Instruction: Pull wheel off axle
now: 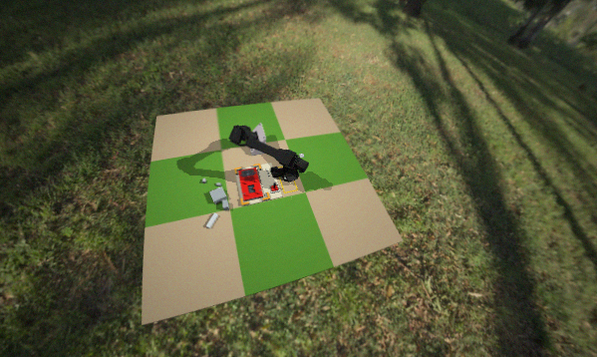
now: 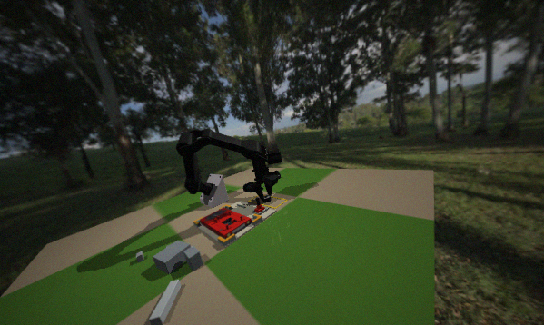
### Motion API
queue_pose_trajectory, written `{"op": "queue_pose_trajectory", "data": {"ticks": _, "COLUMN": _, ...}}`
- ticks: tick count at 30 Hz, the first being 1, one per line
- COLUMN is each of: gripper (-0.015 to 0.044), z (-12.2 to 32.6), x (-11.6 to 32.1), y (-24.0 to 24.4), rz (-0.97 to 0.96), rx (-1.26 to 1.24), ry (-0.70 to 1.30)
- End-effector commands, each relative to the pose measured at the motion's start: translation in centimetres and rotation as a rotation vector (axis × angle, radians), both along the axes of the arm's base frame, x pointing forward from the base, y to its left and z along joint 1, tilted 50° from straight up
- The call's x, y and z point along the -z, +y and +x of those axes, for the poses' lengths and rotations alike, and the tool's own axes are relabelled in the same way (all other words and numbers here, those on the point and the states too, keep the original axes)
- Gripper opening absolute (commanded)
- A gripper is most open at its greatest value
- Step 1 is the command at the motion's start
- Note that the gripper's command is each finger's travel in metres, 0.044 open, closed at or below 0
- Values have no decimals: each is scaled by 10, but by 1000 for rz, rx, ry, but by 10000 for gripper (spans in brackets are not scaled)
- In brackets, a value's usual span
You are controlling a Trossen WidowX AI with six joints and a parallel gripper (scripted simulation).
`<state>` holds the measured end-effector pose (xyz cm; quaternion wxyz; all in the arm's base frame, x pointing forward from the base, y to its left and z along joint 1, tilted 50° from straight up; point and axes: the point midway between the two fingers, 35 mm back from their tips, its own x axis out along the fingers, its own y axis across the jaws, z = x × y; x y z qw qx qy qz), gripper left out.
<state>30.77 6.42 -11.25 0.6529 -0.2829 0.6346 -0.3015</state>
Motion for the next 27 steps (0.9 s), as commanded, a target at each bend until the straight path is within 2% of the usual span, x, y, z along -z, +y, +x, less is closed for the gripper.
{"op": "queue_pose_trajectory", "data": {"ticks": 1, "gripper": 263, "z": 0, "x": 0, "y": 0, "rz": 0, "rx": 1, "ry": 0}}
{"op": "queue_pose_trajectory", "data": {"ticks": 3, "gripper": 300, "z": 1, "x": -5, "y": 6, "rz": 0, "rx": 0, "ry": 0}}
{"op": "queue_pose_trajectory", "data": {"ticks": 8, "gripper": 300, "z": 0, "x": -34, "y": 41, "rz": -1, "rx": -10, "ry": 2}}
{"op": "queue_pose_trajectory", "data": {"ticks": 12, "gripper": 300, "z": -1, "x": -39, "y": 46, "rz": -2, "rx": -11, "ry": 2}}
{"op": "queue_pose_trajectory", "data": {"ticks": 14, "gripper": 352, "z": -10, "x": -40, "y": 45, "rz": -3, "rx": -23, "ry": 5}}
{"op": "queue_pose_trajectory", "data": {"ticks": 17, "gripper": 431, "z": -50, "x": -69, "y": 56, "rz": 2, "rx": -18, "ry": 7}}
{"op": "queue_pose_trajectory", "data": {"ticks": 18, "gripper": 440, "z": -65, "x": -79, "y": 58, "rz": 1, "rx": -15, "ry": 8}}
{"op": "queue_pose_trajectory", "data": {"ticks": 21, "gripper": 440, "z": -86, "x": -93, "y": 59, "rz": -2, "rx": -11, "ry": 8}}
{"op": "queue_pose_trajectory", "data": {"ticks": 27, "gripper": 440, "z": -86, "x": -93, "y": 59, "rz": -2, "rx": -11, "ry": 8}}
